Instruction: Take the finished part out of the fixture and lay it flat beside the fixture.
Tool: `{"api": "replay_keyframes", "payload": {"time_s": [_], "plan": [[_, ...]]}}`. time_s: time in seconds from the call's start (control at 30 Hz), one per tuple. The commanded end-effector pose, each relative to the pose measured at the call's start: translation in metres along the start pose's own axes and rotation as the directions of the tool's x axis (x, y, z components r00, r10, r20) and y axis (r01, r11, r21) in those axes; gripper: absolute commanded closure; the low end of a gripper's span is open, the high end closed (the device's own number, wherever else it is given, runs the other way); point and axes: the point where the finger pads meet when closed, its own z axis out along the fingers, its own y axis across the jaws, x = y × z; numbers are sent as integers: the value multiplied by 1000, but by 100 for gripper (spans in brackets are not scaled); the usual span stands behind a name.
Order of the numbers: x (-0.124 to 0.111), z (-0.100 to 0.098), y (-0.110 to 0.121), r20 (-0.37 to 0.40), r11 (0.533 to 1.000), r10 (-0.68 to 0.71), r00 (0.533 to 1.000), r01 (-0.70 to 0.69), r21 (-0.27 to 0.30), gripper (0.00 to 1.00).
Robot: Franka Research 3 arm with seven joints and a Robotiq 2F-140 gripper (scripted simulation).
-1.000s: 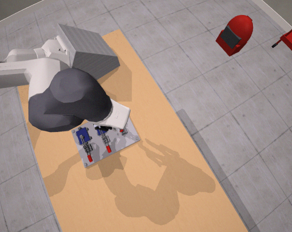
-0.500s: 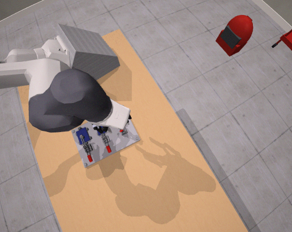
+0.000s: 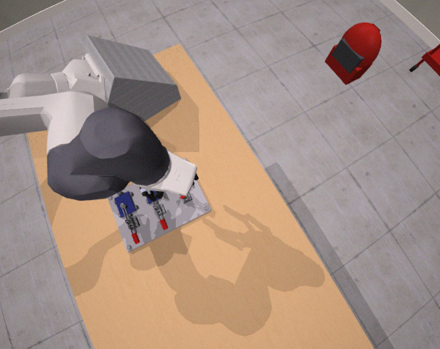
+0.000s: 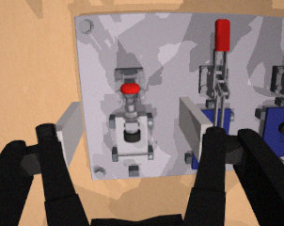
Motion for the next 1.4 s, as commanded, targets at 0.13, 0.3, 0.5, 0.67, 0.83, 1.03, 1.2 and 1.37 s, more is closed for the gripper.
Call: {"api": "replay_keyframes", "payload": {"time_s": [0.13,0.3,0.5,0.67,0.83,1.03,1.2,1.37], "plan": [[-1,2,-1,-2,1000,-1,1000,1,2,42],[-5,2,-1,-2,1000,-1,1000,1,2,42],[-15,2,0,-2,1000,-1,1000,1,2,42],[-23,2,0,-2,1000,-1,1000,1,2,42],[-36,2,0,-2,1000,-1,1000,1,2,42],[-52,2,0,-2,1000,-1,1000,1,2,42],[-58,2,0,-2,1000,-1,1000,1,2,42],[-65,2,0,-2,1000,-1,1000,1,2,42]]}}
